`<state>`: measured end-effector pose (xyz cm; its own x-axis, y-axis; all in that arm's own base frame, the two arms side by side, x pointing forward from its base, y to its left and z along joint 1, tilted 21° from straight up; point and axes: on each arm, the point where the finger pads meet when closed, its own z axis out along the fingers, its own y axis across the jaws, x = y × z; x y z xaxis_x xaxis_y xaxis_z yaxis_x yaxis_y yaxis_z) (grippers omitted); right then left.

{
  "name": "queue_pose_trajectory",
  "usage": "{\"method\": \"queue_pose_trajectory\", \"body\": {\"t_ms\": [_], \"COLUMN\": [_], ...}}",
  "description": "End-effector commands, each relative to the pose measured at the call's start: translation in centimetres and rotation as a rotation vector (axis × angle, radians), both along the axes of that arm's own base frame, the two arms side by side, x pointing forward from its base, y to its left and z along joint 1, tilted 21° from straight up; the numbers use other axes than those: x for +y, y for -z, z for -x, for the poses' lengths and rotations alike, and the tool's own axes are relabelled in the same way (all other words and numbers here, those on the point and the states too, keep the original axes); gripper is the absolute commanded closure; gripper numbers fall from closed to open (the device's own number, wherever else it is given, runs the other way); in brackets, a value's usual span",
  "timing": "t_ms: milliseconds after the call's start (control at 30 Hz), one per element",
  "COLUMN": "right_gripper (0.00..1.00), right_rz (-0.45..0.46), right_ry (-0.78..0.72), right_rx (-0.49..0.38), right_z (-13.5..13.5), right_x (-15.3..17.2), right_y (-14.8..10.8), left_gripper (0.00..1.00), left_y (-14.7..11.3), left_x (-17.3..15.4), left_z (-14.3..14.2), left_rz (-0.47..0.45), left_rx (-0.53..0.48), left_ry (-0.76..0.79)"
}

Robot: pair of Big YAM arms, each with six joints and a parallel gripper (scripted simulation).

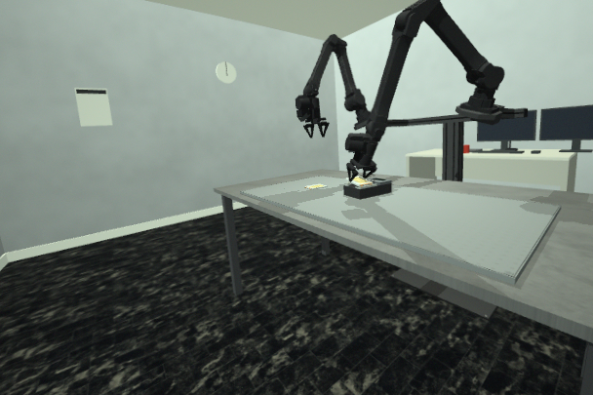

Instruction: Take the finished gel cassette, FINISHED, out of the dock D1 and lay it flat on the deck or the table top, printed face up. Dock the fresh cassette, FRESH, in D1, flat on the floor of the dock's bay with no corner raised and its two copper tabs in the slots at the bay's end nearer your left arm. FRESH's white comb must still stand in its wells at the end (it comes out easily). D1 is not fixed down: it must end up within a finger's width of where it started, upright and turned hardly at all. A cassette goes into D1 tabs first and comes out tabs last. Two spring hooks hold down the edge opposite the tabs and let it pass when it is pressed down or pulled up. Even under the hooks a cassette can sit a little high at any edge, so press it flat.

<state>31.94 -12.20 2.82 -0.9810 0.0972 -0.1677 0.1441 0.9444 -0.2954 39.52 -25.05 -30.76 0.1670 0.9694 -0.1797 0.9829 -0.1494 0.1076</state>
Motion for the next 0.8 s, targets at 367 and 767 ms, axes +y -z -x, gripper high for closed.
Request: {"method": "queue_pose_trajectory", "body": {"t_ms": [367, 767], "right_gripper": [0.00, 0.00], "right_rz": [0.006, 0.006], "right_ry": [-0.007, -0.007], "right_rx": [-0.023, -0.023], "right_z": [-1.41, -1.41], "right_x": [0.24, 0.24], "right_y": [-1.03, -1.03], "left_gripper": [1.00, 1.00], "left_y": [0.68, 0.89], "left_x": [0.03, 0.02], "left_z": [-1.04, -1.14], "left_rz": [0.009, 0.016], "left_rx": [-0.011, -0.017], "left_ry": [0.000, 0.001]}}
